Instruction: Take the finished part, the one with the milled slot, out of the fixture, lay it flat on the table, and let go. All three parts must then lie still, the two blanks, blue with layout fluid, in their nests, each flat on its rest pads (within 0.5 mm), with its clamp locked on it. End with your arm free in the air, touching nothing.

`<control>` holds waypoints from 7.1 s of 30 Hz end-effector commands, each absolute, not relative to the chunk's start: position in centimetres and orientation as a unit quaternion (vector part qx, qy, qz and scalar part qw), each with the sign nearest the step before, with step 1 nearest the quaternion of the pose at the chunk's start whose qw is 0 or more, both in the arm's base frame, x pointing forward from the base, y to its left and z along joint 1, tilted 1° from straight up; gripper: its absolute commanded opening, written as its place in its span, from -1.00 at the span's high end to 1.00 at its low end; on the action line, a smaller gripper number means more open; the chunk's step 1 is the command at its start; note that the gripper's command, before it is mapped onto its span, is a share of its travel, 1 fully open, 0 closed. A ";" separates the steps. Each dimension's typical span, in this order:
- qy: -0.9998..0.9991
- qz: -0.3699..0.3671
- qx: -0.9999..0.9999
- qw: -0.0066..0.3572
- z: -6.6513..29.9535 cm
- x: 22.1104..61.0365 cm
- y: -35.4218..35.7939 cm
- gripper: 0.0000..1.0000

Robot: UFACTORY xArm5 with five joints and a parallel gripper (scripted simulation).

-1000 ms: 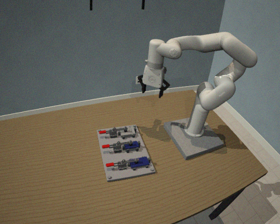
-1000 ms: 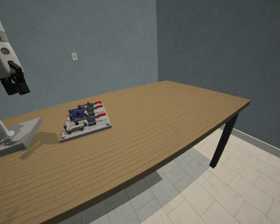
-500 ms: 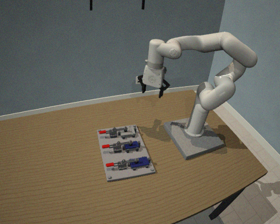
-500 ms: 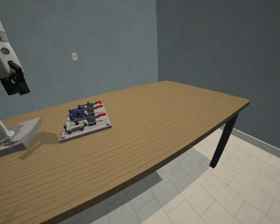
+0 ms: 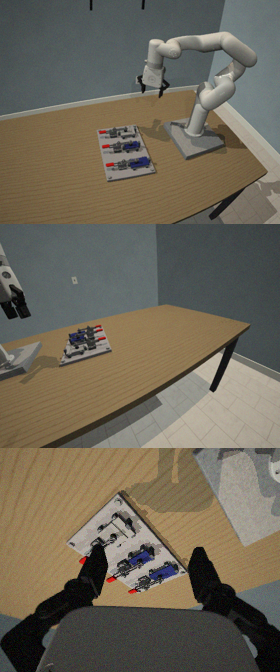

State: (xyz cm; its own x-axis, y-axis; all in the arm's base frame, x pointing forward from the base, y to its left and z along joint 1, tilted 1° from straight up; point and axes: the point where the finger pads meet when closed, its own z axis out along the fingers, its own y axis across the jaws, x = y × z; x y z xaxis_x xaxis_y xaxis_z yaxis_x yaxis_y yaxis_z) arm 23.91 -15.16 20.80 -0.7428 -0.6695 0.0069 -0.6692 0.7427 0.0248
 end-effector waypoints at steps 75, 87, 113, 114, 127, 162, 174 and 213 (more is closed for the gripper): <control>-0.113 -0.011 0.994 -0.003 17.8 37.0 -13.8 -1.00; -0.078 -0.011 0.997 -0.003 17.6 37.4 -13.7 -1.00; -0.078 -0.011 0.997 -0.003 17.6 37.4 -13.7 1.00; -0.078 -0.011 0.997 -0.003 17.6 37.4 -13.7 1.00; -0.078 -0.011 0.997 -0.003 17.6 37.4 -13.7 1.00; -0.078 -0.011 0.997 -0.003 17.6 37.4 -13.7 -1.00; -0.078 -0.011 0.997 -0.003 17.6 37.4 -13.7 -1.00; -0.078 -0.011 0.997 -0.003 17.6 37.4 -13.7 0.05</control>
State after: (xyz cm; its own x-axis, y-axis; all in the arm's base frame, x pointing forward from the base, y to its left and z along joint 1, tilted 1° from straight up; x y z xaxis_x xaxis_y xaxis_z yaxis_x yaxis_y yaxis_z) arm 37.34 -13.64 17.44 0.9875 -0.1554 -0.0256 -0.1556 -0.9878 -0.0050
